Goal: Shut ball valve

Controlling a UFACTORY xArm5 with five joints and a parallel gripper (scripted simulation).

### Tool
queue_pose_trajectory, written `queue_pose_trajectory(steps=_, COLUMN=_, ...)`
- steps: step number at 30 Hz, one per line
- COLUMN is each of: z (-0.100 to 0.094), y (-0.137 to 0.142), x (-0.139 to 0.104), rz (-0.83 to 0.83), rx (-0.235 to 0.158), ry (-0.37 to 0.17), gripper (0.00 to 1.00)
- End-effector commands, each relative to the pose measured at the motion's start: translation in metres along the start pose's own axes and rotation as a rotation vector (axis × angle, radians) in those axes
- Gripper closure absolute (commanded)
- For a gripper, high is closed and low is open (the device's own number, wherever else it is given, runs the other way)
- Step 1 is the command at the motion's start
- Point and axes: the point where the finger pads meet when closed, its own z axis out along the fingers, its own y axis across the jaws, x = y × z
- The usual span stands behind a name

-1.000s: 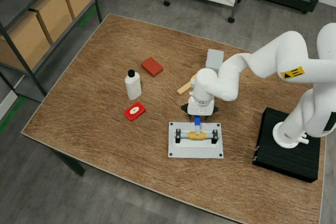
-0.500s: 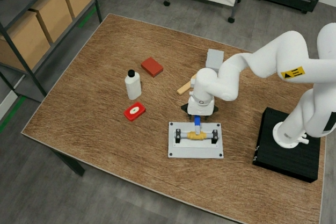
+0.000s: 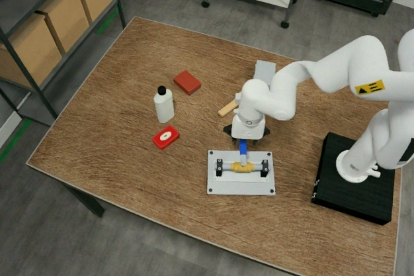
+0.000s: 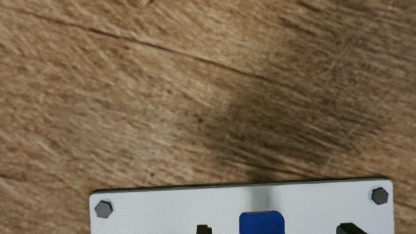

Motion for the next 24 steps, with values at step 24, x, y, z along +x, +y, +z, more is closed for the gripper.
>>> queue_pose_trajectory(steps=24, z=-0.06, y=-0.001, x=0.0, rz=0.0, rx=0.003, ry=0.0, gripper=0.31)
